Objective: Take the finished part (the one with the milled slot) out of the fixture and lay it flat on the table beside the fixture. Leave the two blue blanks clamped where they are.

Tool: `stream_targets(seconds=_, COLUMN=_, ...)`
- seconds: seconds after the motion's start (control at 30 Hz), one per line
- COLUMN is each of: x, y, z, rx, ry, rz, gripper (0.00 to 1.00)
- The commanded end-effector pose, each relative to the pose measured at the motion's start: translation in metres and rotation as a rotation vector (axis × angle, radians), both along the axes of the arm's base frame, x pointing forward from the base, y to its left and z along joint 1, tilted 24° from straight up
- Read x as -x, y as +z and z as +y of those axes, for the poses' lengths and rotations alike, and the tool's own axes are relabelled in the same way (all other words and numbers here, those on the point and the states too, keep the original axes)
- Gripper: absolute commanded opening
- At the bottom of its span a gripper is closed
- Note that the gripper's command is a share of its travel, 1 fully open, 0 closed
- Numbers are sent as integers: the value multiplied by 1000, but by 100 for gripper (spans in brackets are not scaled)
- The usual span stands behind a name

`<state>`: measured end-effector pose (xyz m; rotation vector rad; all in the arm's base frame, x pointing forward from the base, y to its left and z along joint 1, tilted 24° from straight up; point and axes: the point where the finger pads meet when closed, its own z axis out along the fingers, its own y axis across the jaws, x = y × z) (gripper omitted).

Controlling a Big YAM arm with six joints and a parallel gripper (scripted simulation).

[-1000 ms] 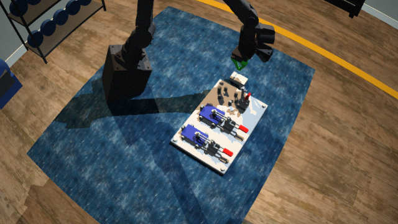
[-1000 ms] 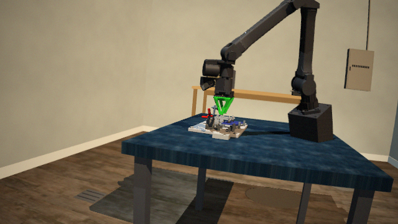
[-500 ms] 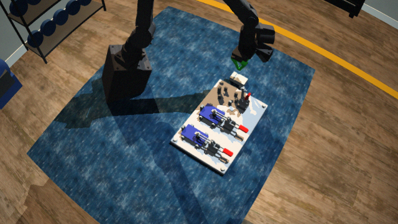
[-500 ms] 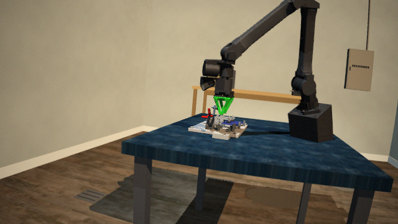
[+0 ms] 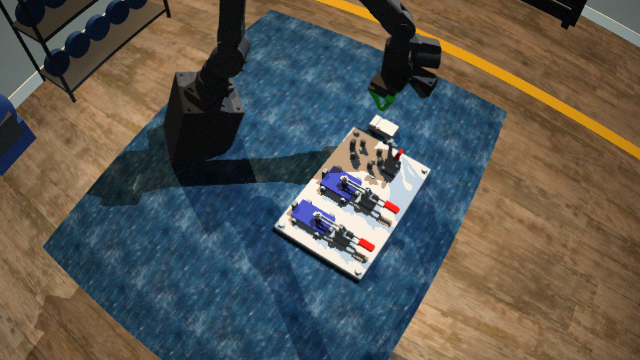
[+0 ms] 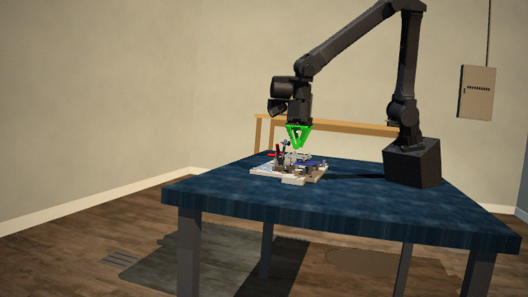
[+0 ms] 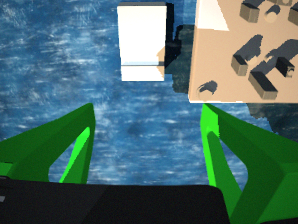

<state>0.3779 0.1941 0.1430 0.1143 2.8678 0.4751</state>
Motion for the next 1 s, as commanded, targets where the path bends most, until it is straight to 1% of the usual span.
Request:
stream_targets(seconds=0.0, x=-11, y=46, z=-3, rx=-26, ry=3, rz=-70, gripper=64)
stream_targets(seconds=0.1, x=-8, y=58, z=-7, rx=-26, ry=3, rz=-72, gripper=64)
stream_targets(seconds=0.17, x=-8, y=58, z=-7, rx=-26, ry=3, rz=-72, gripper=64)
stream_targets(seconds=0.43, x=2, y=90, z=-19, rx=-26, ry=3, rz=-74, gripper=64)
stream_targets(seconds=0.6, x=7, y=106, z=-24, rx=-26, ry=4, rz=-76, gripper=64)
stream_targets(seconds=0.67, x=9, y=110, z=-26, rx=-26, ry=4, rz=-76, gripper=64)
stream_targets(seconds=0.73, x=9, y=110, z=-26, rx=-26, ry=4, rz=-76, gripper=64)
stream_targets(seconds=0.77, x=8, y=104, z=-23, rx=-19, ry=9, rz=-57, gripper=64)
stream_targets(seconds=0.83, x=10, y=114, z=-27, rx=-24, ry=3, rz=-75, gripper=64)
stream_targets(seconds=0.97, x=11, y=118, z=-28, rx=-25, ry=5, rz=-77, gripper=64)
